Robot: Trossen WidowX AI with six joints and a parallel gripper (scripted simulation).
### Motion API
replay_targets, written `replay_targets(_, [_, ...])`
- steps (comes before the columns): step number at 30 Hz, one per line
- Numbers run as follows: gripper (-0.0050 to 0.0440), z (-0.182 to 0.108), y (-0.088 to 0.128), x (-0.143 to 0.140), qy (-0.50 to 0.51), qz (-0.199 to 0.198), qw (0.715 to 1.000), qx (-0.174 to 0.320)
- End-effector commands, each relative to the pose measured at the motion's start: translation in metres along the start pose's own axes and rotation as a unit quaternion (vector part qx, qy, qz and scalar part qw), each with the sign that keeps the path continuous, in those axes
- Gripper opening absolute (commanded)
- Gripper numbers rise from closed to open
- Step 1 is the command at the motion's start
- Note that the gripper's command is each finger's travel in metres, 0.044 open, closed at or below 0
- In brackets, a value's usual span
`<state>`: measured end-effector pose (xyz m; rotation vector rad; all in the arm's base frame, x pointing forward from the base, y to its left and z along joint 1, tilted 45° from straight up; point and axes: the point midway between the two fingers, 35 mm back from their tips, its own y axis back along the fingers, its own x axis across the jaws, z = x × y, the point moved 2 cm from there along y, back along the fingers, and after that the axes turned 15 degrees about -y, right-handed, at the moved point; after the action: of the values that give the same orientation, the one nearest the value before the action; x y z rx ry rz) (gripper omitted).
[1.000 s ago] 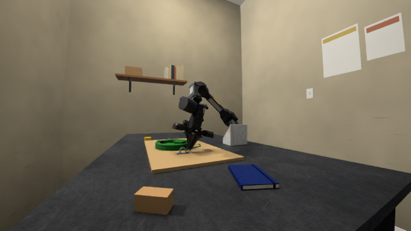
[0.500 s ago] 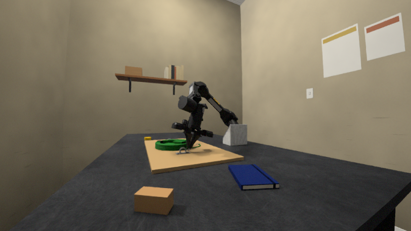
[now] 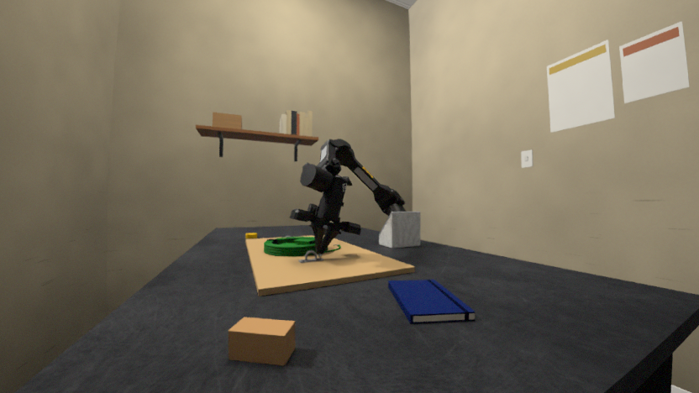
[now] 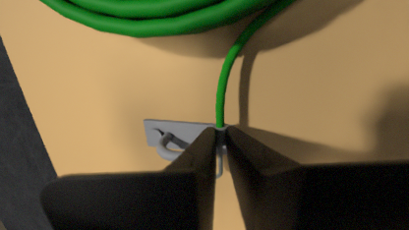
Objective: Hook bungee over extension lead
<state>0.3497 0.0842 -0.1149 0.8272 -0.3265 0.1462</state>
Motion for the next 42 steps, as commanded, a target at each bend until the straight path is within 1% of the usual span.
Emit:
replay_targets(1, [-0.0050,0.0002,0.0063,0.0078,-0.009,0.008,1.000,0.006])
replay_targets(10, [-0.0050,0.0007,0.0060,0.0088,-0.009,0.008,1.000,0.006])
replay_targets(24, [-0.0050,0.0036,0.0045,0.0175,-0.009,0.008,1.000,0.006])
replay_targets(30, [-0.0050,0.0028,0.0034,0.0135,-0.008,0.006,1.000,0.005])
replay_targets(42, [-0.0050,0.0046,0.0034,0.0141,-0.008,0.006,1.000,0.005])
